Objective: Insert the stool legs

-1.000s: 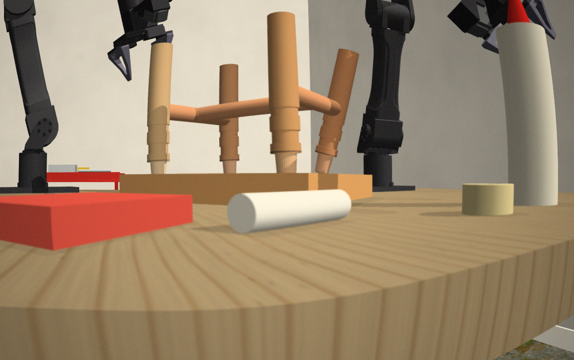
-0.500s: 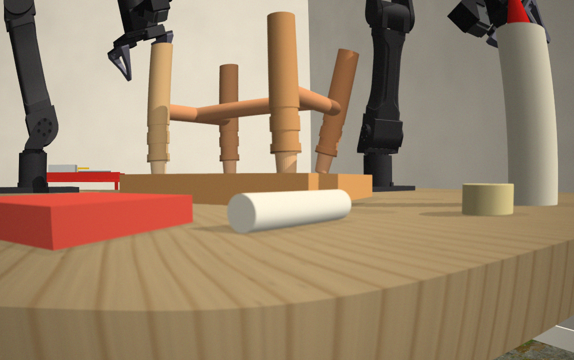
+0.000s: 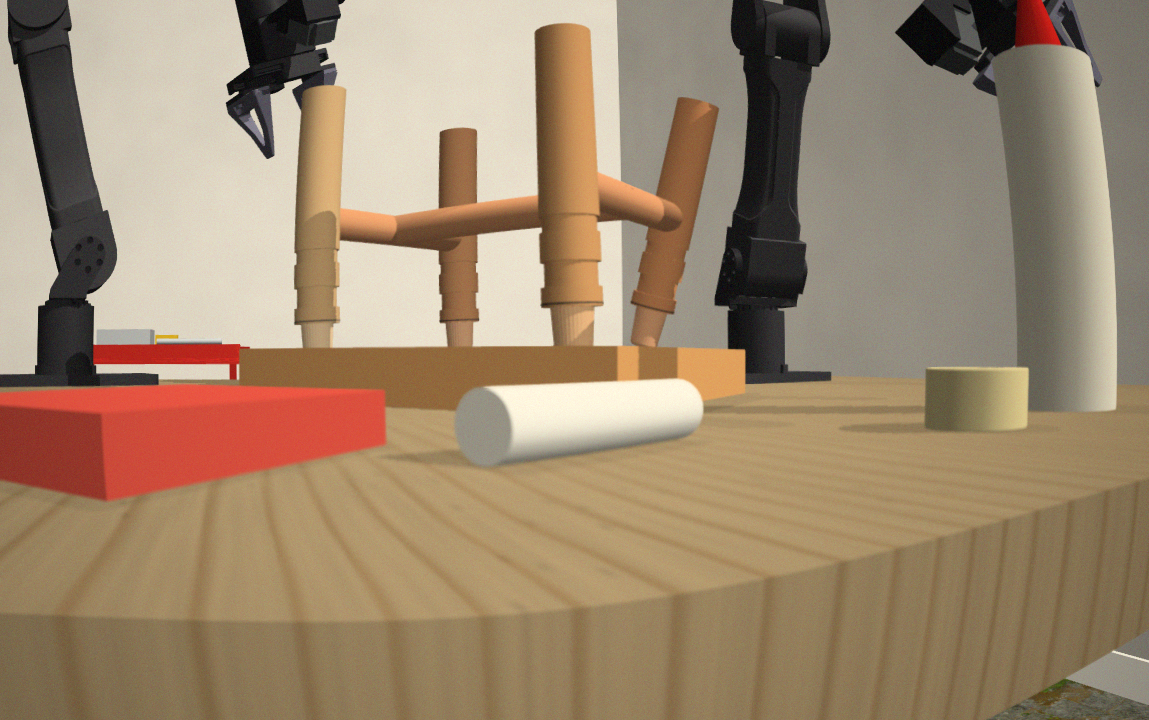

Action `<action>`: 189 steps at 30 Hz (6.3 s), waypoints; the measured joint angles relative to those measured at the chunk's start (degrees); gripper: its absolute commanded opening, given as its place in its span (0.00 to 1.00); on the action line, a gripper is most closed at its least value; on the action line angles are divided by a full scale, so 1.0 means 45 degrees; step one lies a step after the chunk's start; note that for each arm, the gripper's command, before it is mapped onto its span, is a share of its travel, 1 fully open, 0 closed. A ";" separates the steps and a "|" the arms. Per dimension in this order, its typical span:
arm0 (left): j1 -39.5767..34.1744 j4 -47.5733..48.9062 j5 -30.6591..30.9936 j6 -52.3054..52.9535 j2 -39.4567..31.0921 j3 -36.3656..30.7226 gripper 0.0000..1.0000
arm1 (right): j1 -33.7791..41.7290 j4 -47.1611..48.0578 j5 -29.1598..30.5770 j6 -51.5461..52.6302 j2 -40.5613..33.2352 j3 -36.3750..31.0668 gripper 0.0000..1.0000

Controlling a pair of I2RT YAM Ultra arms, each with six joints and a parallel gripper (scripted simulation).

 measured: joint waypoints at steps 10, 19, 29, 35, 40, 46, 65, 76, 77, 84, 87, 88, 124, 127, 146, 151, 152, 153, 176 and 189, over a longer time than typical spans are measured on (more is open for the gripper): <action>0.0000 0.0000 0.0000 0.0000 0.0000 0.0000 0.69 | 0.0000 0.0000 0.0000 0.0000 0.0000 0.0000 0.69; 0.0000 0.0000 0.0000 0.0000 0.0000 0.0000 0.69 | 0.0000 0.0000 0.0000 0.0000 0.0000 0.0000 0.69; -0.0340 0.0636 0.0738 -0.1093 -0.0602 -0.0714 0.69 | -0.0476 0.0262 -0.0646 -0.1758 -0.0826 0.0015 0.69; -0.0865 0.1535 0.1797 -0.2798 -0.1744 -0.1885 0.69 | -0.1166 0.0675 -0.1481 -0.4415 -0.2113 0.0024 0.69; -0.1423 0.2497 0.2788 -0.4367 -0.2968 -0.3157 0.69 | -0.2477 0.1103 -0.2599 -0.7082 -0.1617 -0.0063 0.69; -0.1851 0.3609 0.3696 -0.5872 -0.4090 -0.4405 0.69 | -0.3507 0.1394 -0.3857 -0.9802 -0.0991 -0.0019 0.69; -0.3594 0.7393 0.6926 -1.1147 -0.8208 -0.9068 0.69 | -0.7286 0.2506 -0.8140 -1.9220 0.1875 0.0219 0.69; -0.4760 0.9632 0.9044 -1.4450 -1.0904 -1.1914 0.69 | -0.9622 0.3434 -1.0637 -2.4859 0.3696 0.0238 0.69; -0.4823 0.9734 0.9194 -1.4664 -1.1055 -1.2060 0.69 | -0.9768 0.3497 -1.0778 -2.5218 0.3823 0.0233 0.69; -0.5387 1.1200 1.0190 -1.6495 -1.2332 -1.3653 0.69 | -1.0807 0.3740 -1.2254 -2.8327 0.4692 0.0243 0.69; -0.5659 1.1735 1.0637 -1.7243 -1.2959 -1.4338 0.69 | -1.1366 0.3915 -1.2813 -2.9594 0.5129 0.0238 0.69; -0.5741 1.1910 1.0773 -1.7481 -1.3148 -1.4547 0.69 | -1.1526 0.3968 -1.2988 -2.9988 0.5280 0.0238 0.69; -0.6445 1.3444 1.1924 -1.9613 -1.4664 -1.6145 0.69 | -1.2730 0.4619 -1.4639 -3.4340 0.6635 0.0073 0.69; -0.6445 1.3440 1.1924 -1.9613 -1.4664 -1.6145 0.69 | -1.2730 0.4818 -1.4639 -3.4340 0.6640 -0.0170 0.69; -0.6445 1.3440 1.1929 -1.9613 -1.4664 -1.6145 0.69 | -1.2730 0.6183 -1.4634 -3.4267 0.6858 -0.1404 0.69; -0.6445 1.3440 1.1929 -1.9613 -1.4664 -1.6145 0.69 | -1.2730 0.6509 -1.4620 -3.4238 0.6795 -0.1637 0.28; -0.6445 1.3440 1.1929 -1.9613 -1.4664 -1.6145 0.69 | -1.2735 0.6596 -1.4596 -3.4233 0.6800 -0.1666 0.28; -0.6445 1.3440 1.1929 -1.9613 -1.4664 -1.6145 0.69 | -1.2735 0.6674 -1.4591 -3.4243 0.6795 -0.1661 0.28; -0.6441 1.3512 1.1934 -1.9613 -1.4668 -1.6164 0.69 | -1.2730 0.6722 -1.4571 -3.4194 0.6771 -0.1685 0.28; -0.6426 1.3984 1.1939 -1.9608 -1.4722 -1.6971 0.69 | -1.2730 0.6722 -1.4571 -3.4194 0.6771 -0.1685 0.28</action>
